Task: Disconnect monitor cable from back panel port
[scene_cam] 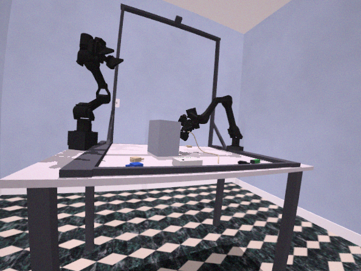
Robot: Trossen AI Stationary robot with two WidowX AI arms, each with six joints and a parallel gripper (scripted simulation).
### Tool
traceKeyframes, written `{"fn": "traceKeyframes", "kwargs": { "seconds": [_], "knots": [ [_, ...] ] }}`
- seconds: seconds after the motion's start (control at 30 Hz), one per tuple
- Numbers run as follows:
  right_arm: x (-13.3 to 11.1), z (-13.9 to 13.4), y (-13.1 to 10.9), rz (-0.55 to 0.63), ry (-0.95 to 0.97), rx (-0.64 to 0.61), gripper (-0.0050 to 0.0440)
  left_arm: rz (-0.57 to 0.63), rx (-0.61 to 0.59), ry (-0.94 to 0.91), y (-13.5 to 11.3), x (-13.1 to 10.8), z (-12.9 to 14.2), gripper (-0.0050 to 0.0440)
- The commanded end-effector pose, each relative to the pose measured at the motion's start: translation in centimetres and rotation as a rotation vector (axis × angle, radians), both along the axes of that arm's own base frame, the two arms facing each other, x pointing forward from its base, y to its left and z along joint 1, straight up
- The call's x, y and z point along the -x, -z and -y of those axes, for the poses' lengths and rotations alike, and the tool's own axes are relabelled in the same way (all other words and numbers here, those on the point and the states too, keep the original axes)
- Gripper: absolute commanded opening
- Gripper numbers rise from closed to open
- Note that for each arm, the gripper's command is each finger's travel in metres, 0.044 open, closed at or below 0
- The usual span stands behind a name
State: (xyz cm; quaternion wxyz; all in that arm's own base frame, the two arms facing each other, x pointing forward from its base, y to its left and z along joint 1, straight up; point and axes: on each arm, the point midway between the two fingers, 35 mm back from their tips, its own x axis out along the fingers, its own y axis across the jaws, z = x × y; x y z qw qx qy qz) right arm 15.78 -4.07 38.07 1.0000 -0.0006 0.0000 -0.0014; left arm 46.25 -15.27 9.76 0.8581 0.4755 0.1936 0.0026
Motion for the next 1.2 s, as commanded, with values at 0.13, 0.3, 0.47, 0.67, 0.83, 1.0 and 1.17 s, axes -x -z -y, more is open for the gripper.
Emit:
{"fn": "traceKeyframes", "kwargs": {
  "seconds": [0.13, 0.3, 0.47, 0.67, 0.83, 1.0, 1.17],
  "knots": [
    [0.03, -0.13, -0.27, 0.001, -0.003, 0.004, 0.0440, -0.005, 0.092, -0.001, -1.23, -0.16, -0.05, 0.0000],
    [0.03, -0.13, -0.27, 0.001, -0.003, 0.004, 0.0440, -0.027, 0.158, 0.000, -1.35, -0.19, -0.14, 0.0000],
    [0.03, -0.13, -0.27, 0.001, -0.003, 0.004, 0.0440, -0.027, 0.158, 0.000, -1.35, -0.19, -0.14, 0.0072],
    [0.03, -0.13, -0.27, 0.001, -0.003, 0.004, 0.0440, -0.027, 0.158, 0.000, -1.35, -0.19, -0.14, 0.0192],
    [0.03, -0.13, -0.27, 0.001, -0.003, 0.004, 0.0440, -0.027, 0.158, 0.000, -1.35, -0.19, -0.14, 0.0288],
    [0.03, -0.13, -0.27, 0.001, -0.003, 0.004, 0.0440, -0.027, 0.158, 0.000, -1.35, -0.19, -0.14, 0.0408],
    [0.03, -0.13, -0.27, 0.001, -0.003, 0.004, 0.0440, -0.027, 0.158, 0.000, -1.35, -0.19, -0.14, 0.0440]
  ]
}}
